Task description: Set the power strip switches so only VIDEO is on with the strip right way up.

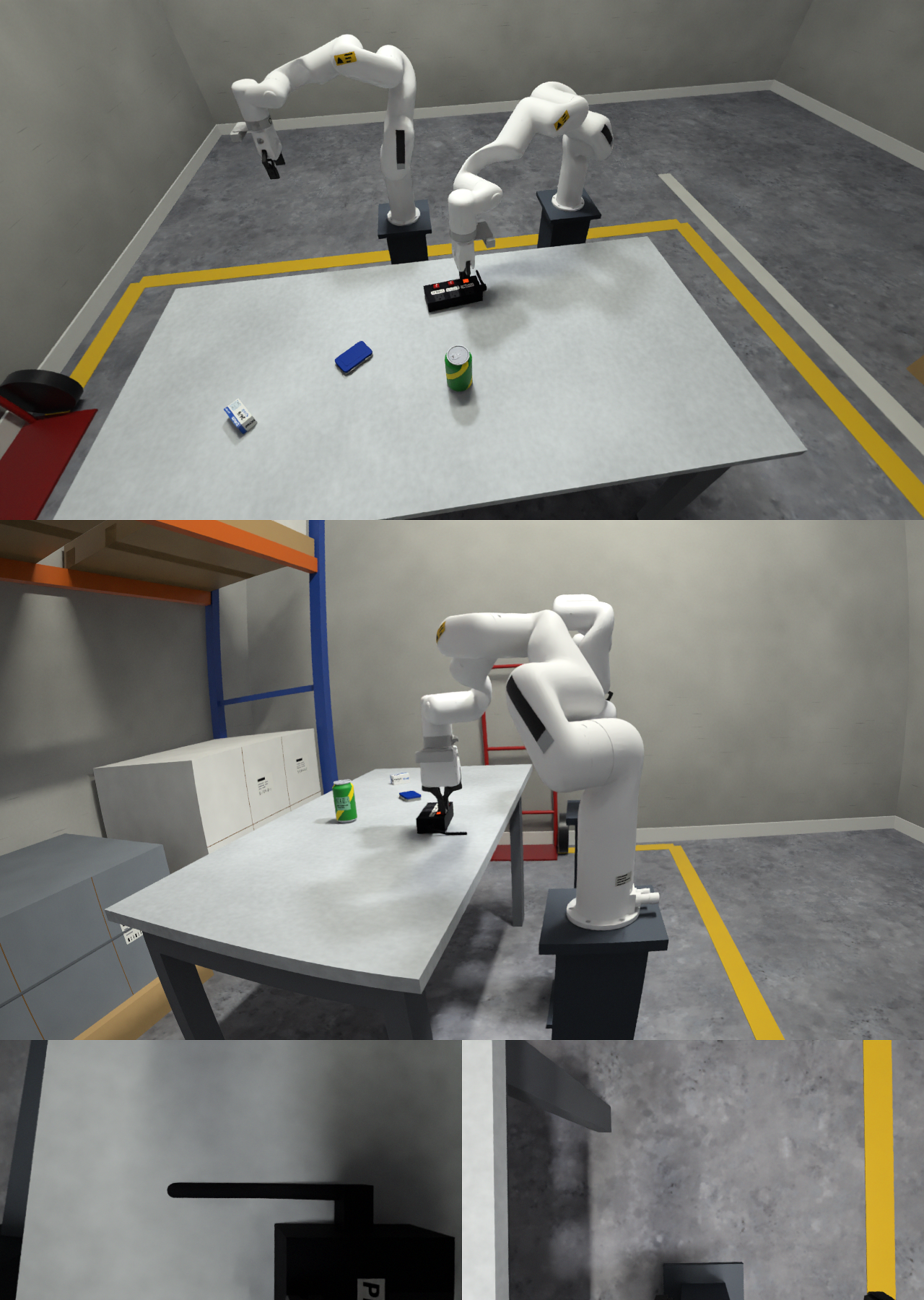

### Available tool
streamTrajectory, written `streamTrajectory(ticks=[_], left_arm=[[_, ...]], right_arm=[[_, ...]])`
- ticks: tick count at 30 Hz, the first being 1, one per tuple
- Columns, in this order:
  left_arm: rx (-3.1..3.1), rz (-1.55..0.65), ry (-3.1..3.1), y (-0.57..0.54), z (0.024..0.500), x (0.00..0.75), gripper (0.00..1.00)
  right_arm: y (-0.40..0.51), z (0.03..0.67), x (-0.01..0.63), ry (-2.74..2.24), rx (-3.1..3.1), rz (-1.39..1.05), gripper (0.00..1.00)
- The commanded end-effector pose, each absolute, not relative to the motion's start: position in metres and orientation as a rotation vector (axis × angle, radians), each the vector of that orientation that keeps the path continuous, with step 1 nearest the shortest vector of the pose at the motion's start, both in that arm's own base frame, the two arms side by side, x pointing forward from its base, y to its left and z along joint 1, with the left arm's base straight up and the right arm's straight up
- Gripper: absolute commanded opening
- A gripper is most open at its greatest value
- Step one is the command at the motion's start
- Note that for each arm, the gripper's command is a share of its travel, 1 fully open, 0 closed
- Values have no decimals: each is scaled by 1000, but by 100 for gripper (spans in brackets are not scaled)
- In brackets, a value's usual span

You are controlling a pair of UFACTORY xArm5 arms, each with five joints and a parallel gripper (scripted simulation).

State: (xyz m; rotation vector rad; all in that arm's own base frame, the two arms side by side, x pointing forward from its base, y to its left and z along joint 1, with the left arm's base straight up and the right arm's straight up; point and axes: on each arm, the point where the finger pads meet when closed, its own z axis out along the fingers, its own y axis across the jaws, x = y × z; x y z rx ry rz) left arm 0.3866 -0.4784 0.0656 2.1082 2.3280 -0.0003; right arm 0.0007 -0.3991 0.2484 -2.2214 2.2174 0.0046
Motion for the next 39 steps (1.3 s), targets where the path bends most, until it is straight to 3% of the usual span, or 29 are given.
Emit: streamTrajectory(ticks=[1, 39], left_arm=[[2105, -1, 2325, -479, 68, 387, 0], [2105, -1, 2325, -479, 71, 387, 0]], right_arm=[[-400, 250, 1, 2219, -2223, 0, 100], [-400, 250, 1, 2219, -2223, 0, 100]])
